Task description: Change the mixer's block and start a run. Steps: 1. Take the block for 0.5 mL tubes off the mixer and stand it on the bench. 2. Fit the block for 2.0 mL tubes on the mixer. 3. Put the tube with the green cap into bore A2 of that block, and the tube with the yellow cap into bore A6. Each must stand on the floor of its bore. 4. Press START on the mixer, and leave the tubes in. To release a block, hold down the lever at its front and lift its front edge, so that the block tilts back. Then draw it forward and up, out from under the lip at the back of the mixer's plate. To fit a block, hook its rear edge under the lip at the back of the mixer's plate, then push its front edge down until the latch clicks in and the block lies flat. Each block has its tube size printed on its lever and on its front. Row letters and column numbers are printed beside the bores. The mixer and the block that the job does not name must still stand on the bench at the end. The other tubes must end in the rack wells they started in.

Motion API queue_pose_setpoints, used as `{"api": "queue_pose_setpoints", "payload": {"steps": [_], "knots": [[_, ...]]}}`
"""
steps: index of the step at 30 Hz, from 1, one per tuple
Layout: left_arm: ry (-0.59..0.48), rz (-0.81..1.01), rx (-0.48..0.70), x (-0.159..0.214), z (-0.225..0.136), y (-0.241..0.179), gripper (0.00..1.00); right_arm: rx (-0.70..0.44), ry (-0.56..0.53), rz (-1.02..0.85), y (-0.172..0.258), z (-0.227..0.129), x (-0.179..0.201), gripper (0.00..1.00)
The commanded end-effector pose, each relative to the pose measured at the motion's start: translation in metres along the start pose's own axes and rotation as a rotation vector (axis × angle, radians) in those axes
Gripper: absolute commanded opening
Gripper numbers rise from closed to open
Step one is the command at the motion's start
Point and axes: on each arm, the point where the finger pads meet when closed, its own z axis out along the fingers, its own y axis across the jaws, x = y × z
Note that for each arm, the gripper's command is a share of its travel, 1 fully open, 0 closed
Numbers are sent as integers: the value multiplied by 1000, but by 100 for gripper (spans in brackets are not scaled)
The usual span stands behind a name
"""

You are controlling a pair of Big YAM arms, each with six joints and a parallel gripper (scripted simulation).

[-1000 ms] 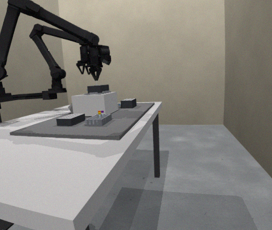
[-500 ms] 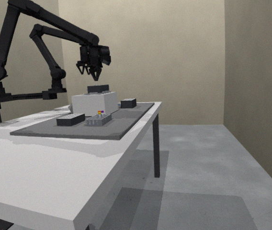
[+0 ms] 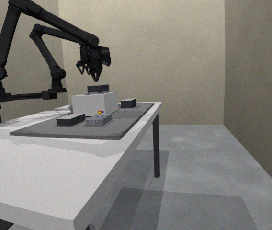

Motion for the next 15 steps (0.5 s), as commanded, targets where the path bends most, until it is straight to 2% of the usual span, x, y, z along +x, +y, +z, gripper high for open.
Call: {"api": "queue_pose_setpoints", "payload": {"steps": [1,15], "knots": [[-61,-3,-6,-25,-24,2,100,12,10,2,-2,19,-5,9],[-60,-3,-6,-25,-23,2,100,12,10,-4,-2,24,-5,9]]}}
